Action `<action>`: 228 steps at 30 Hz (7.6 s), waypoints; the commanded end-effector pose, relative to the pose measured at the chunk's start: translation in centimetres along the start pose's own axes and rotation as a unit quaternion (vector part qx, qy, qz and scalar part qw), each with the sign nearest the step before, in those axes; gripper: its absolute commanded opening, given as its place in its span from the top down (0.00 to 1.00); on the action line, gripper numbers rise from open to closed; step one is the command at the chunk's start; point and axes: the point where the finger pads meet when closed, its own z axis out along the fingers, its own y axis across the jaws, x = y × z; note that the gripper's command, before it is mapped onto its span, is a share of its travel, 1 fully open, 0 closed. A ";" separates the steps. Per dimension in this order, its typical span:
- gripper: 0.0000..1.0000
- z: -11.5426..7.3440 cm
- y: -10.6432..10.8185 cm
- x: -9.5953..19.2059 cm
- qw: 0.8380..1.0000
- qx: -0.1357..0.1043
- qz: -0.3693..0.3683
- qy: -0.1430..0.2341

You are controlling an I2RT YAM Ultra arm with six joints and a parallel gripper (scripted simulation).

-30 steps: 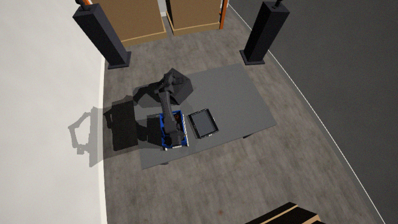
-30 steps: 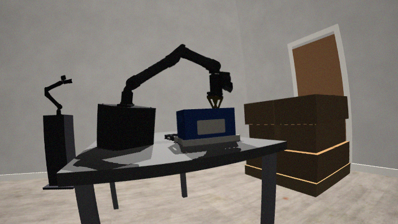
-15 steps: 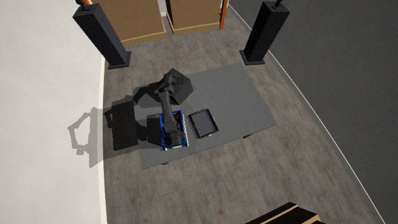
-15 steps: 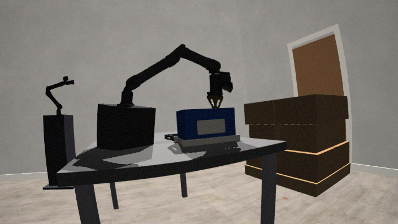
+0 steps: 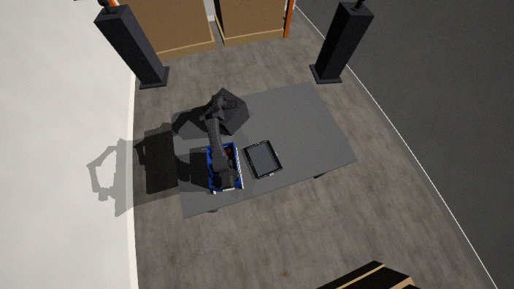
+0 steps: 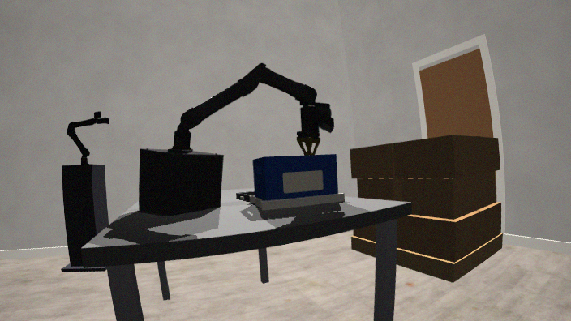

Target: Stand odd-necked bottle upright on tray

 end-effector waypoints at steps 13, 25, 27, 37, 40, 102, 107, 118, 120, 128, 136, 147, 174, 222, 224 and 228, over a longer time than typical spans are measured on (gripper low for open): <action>0.39 -2.6 0.7 -0.9 1.000 -0.020 0.000 -0.020; 0.39 -2.6 0.9 -0.9 0.999 -0.023 0.001 -0.024; 0.39 -2.6 0.9 -0.9 0.999 -0.023 0.001 -0.024; 0.39 -2.6 0.9 -0.9 0.999 -0.023 0.001 -0.024; 0.39 -2.6 0.9 -0.9 0.999 -0.023 0.001 -0.024; 0.39 -2.5 1.1 -1.3 0.999 -0.029 0.002 -0.029; 0.39 -1.8 0.7 -0.8 1.000 -0.021 0.001 -0.022; 0.39 0.3 0.0 -0.4 1.000 -0.008 0.001 -0.008; 0.39 0.8 0.1 -0.5 1.000 -0.007 0.001 -0.008; 0.39 1.4 0.1 -0.3 1.000 -0.006 -0.001 -0.006; 0.39 1.7 0.0 -0.6 1.000 -0.010 0.002 -0.010; 0.39 2.5 0.1 -0.3 1.000 -0.007 0.000 -0.008; 0.39 1.6 0.4 -0.9 1.000 -0.017 0.002 -0.018; 1.00 1.6 0.4 -0.9 1.000 -0.017 0.002 -0.018; 1.00 1.6 0.4 -0.9 1.000 -0.017 0.002 -0.018; 1.00 1.6 0.4 -0.9 1.000 -0.017 0.002 -0.018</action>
